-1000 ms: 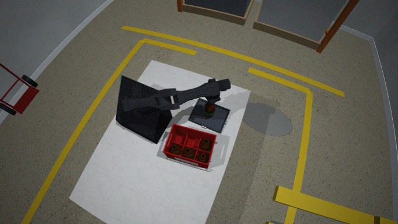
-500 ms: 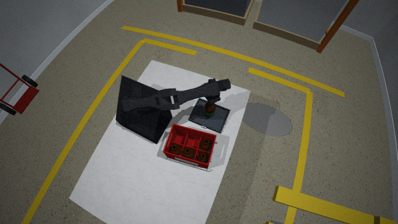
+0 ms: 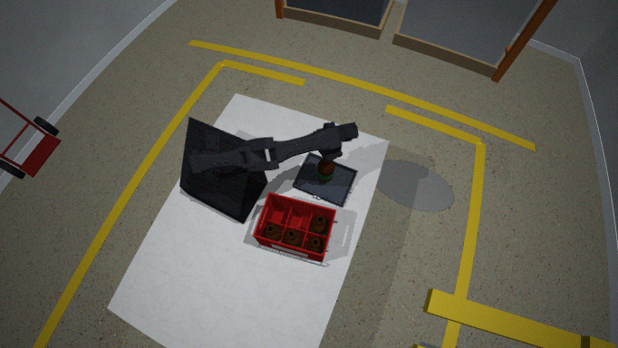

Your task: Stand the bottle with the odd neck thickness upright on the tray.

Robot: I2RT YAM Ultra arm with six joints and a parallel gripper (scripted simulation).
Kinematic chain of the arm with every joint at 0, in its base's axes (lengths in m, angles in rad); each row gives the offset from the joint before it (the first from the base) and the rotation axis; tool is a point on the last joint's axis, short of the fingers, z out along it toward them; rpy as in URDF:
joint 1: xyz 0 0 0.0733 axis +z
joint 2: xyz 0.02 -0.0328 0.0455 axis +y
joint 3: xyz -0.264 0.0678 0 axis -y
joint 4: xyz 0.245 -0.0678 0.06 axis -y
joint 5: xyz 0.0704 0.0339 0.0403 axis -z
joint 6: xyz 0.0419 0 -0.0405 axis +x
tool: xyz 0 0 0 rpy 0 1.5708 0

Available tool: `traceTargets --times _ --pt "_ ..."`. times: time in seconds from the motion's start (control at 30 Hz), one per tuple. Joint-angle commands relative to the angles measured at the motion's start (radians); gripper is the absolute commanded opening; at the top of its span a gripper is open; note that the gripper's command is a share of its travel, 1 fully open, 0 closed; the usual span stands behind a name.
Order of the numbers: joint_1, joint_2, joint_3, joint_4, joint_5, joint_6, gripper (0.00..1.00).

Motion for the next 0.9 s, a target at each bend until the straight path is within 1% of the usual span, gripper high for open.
traceTargets --times 0.0,0.33,0.43,0.87 --pt "0.02 -0.011 0.036 0.016 -0.002 -0.007 0.0" --pt "0.015 0.003 0.039 0.022 0.001 -0.015 0.0" --pt "0.013 -0.013 0.041 0.02 0.002 -0.018 0.0" --pt "0.01 -0.005 0.045 0.016 0.001 -0.018 0.0"
